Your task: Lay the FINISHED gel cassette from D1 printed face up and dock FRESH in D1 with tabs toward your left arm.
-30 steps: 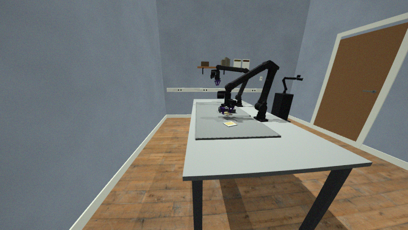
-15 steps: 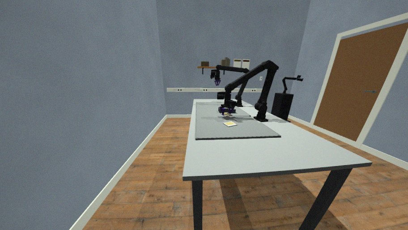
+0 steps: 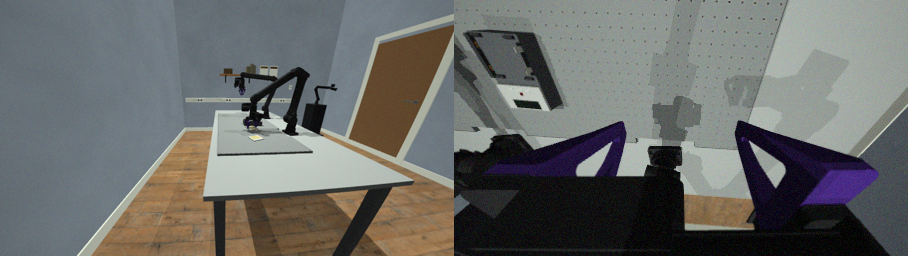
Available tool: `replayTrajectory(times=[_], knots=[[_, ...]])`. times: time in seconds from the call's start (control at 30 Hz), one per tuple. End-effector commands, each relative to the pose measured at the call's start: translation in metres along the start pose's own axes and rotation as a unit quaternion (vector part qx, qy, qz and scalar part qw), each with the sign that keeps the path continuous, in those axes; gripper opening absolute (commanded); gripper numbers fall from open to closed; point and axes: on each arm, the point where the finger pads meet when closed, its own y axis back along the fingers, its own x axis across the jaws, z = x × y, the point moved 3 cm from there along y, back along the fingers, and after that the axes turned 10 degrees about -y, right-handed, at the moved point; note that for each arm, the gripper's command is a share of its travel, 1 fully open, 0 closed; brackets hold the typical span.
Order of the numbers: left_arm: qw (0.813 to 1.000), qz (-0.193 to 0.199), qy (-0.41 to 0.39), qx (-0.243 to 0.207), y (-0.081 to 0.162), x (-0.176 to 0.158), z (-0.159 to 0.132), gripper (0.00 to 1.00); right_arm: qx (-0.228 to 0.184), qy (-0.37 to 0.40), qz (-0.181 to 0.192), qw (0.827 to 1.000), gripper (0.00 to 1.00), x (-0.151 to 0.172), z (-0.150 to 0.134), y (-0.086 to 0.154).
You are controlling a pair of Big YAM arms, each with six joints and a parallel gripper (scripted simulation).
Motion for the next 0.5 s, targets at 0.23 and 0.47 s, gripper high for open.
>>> replayTrajectory(times=[0.23, 0.47], knots=[[1.000, -0.005, -0.004, 0.001, -0.0028, -0.0030, -0.0033, 0.00, -0.007, -0.010, 0.000, 1.000, 1.00, -0.0030, 0.0102, 0.0200], [1.000, -0.005, -0.004, 0.001, -0.0095, -0.0033, -0.0030, 0.00, -0.007, -0.010, 0.000, 1.000, 1.00, -0.0030, 0.0102, 0.0200]])
